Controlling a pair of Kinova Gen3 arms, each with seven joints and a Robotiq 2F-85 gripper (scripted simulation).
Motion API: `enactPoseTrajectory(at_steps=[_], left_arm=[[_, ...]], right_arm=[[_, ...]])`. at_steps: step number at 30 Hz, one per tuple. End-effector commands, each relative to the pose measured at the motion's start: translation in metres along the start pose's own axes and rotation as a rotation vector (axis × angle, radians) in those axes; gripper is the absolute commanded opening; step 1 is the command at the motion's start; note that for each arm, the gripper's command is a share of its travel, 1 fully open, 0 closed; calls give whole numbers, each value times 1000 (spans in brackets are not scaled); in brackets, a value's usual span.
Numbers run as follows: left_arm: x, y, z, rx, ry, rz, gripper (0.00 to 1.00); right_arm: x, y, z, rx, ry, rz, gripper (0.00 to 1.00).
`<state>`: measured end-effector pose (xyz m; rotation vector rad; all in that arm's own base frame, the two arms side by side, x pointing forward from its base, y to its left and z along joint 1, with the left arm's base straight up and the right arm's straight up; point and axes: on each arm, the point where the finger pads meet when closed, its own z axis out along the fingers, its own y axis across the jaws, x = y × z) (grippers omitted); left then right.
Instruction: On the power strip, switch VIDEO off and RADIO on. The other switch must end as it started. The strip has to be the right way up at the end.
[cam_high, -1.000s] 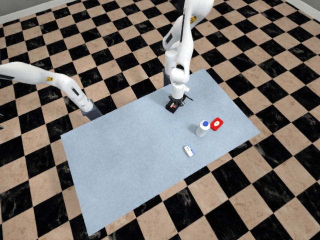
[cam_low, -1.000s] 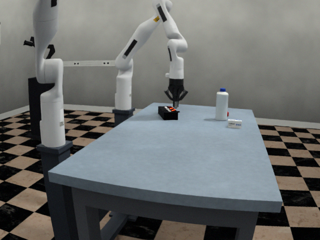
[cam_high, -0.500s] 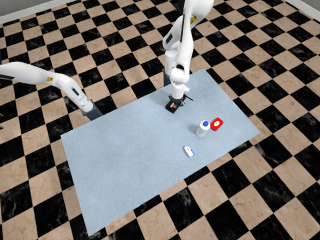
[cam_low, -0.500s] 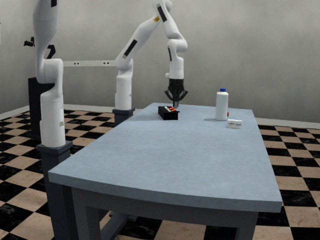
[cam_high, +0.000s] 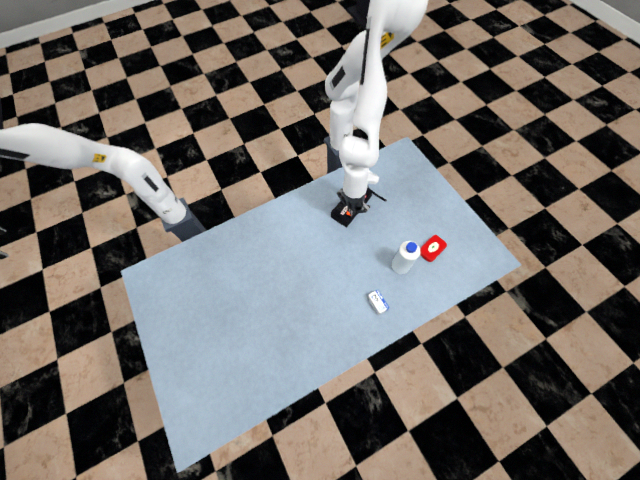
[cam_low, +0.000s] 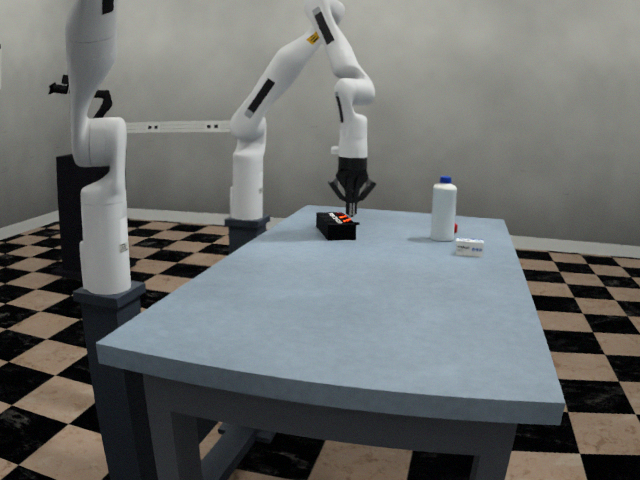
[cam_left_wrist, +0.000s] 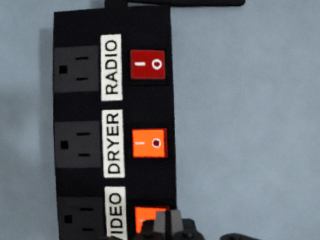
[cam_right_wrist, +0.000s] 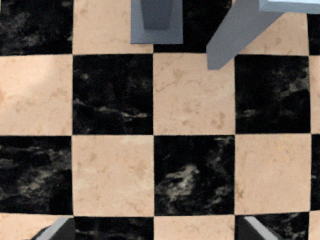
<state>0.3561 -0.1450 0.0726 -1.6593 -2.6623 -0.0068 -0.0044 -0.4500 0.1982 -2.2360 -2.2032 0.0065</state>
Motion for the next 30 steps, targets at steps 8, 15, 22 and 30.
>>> enactPoseTrajectory(at_steps=[8,15,22,30], left_arm=[[-1,1,0,1,-1,-10,99],[0,-1,1,2,1,-9,99],[1,-1,1,2,1,-9,99],[1,-1,1,2,1,-9,99]], right_arm=[[0,0,-1,0,-2,0,1000],[0,0,-1,0,-2,0,1000],[0,0,-1,0,-2,0,1000],[0,0,-1,0,-2,0,1000]])
